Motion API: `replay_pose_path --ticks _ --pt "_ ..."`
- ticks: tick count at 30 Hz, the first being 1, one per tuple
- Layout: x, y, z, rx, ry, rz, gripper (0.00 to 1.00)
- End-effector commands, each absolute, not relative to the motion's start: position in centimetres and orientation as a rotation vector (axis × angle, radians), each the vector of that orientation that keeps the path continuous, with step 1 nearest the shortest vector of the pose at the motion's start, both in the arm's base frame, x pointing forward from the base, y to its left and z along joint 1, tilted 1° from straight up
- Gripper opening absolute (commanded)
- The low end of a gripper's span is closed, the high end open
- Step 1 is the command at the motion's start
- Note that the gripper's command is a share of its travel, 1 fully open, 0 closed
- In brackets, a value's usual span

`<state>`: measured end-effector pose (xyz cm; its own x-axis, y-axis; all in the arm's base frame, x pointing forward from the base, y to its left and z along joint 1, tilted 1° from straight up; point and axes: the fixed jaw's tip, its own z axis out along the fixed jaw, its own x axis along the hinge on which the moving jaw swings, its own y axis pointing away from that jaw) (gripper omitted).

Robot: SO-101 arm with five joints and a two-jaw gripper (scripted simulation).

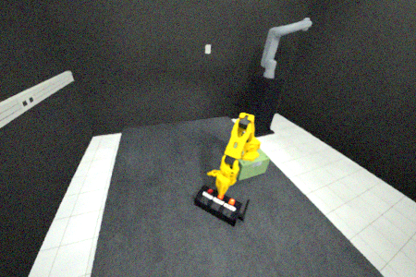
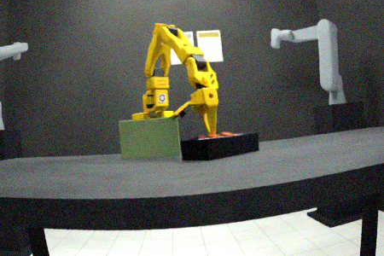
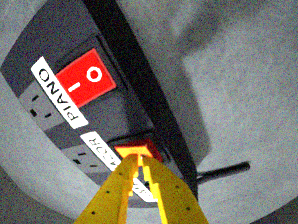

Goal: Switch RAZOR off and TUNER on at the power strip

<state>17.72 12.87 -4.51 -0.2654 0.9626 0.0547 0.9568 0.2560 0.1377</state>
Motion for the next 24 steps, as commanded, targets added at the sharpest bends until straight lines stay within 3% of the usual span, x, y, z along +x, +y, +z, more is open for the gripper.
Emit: replay_pose_path --ticks 1,24 --pt "14.99 11.29 -6.83 1.873 2.518 0.018 0.0" --pt "14.44 10.93 -7.32 1.869 2.521 0.018 0.0"
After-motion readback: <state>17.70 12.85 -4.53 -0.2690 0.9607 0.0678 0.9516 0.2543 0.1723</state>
